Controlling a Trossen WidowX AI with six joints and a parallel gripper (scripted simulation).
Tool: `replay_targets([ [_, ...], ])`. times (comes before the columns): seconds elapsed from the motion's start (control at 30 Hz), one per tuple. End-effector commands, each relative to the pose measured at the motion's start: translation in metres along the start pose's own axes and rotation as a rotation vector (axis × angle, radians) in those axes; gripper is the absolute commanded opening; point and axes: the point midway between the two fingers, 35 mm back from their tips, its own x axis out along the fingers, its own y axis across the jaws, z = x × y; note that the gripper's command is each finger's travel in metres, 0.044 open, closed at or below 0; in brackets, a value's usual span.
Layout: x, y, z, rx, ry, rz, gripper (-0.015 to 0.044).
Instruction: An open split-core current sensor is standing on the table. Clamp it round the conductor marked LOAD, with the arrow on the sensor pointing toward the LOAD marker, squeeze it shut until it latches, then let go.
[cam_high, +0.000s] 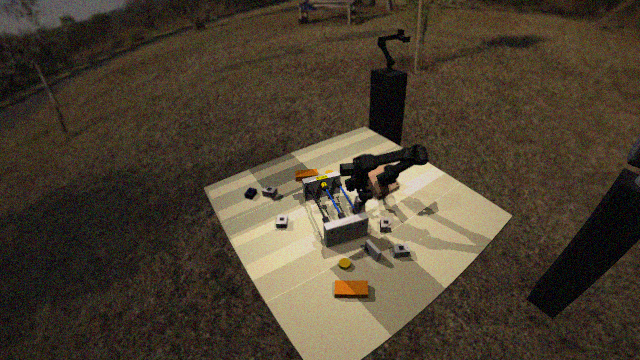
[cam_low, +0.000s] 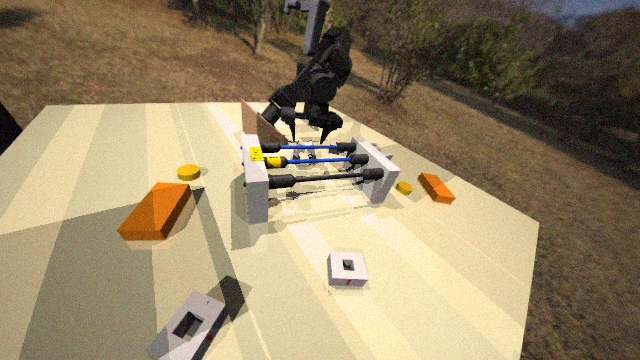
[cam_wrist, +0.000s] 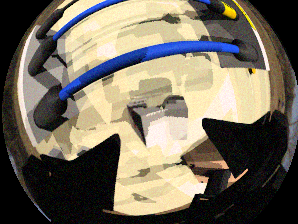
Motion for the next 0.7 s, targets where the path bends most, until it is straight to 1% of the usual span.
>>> replay_targets([
  [0.0, 0.0072, 0.0002, -0.0022, 0.005, 0.002, 0.006, 0.0440],
  [0.23, 0.0159, 0.0003, -0.0033, 0.005, 0.003, 0.007, 0.0440],
  [0.4, 0.0123, 0.0002, -0.0015, 0.000, 0.002, 0.002, 0.0309],
  [0.67, 0.0123, 0.0002, -0.0015, 0.000, 0.002, 0.002, 0.0255],
])
